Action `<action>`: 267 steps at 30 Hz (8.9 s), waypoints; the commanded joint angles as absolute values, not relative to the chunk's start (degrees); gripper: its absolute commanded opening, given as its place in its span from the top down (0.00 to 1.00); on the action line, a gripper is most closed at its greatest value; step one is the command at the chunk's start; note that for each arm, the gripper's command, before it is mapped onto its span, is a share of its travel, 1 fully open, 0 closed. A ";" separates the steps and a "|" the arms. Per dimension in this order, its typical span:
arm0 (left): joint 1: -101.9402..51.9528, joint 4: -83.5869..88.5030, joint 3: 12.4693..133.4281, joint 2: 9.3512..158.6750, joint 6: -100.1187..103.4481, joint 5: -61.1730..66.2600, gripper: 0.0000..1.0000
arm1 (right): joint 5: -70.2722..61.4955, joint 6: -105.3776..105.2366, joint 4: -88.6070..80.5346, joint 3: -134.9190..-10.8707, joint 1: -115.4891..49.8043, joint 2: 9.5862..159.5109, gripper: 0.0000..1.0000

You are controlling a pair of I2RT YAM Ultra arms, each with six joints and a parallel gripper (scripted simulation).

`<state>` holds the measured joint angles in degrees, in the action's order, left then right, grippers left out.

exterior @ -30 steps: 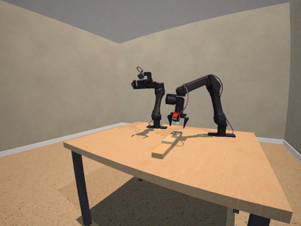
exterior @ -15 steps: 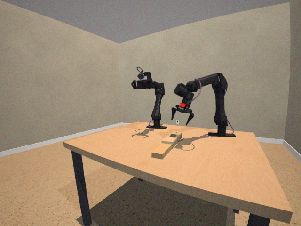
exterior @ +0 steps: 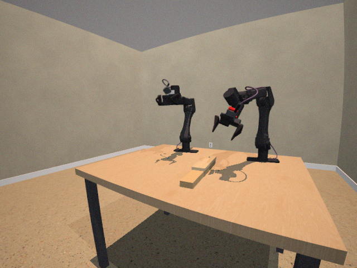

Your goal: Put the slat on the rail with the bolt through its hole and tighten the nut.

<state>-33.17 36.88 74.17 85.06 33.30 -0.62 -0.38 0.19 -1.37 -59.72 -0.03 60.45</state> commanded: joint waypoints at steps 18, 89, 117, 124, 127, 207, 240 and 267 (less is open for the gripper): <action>-17.92 18.15 67.55 72.36 16.39 -0.75 0.00 | -0.01 0.00 0.24 -60.27 0.00 59.82 0.00; -0.01 -0.28 60.31 59.87 0.00 -0.02 0.00 | 0.26 -10.85 -11.20 -59.53 2.28 65.16 0.00; -0.01 -0.28 60.31 59.87 0.00 -0.02 0.00 | 0.33 -26.91 -28.02 -58.21 5.36 72.75 0.00; -0.01 -0.28 60.31 59.87 0.00 -0.02 0.00 | 0.29 -31.02 -32.33 -58.08 6.18 74.72 0.00; -0.01 -0.28 60.31 59.87 0.00 -0.02 0.00 | 0.32 -33.13 -34.56 -57.88 6.56 75.70 0.00; -0.01 -0.28 60.31 59.87 0.00 -0.02 0.00 | 0.04 -57.20 -57.92 -56.16 11.37 87.84 0.00; -0.01 -0.28 60.31 59.87 0.00 -0.02 0.00 | 0.05 -57.25 -53.04 -53.24 11.44 89.91 0.00; -0.01 -0.28 60.31 59.87 0.00 -0.02 0.00 | 0.06 -57.28 -48.80 -50.72 11.48 91.69 0.00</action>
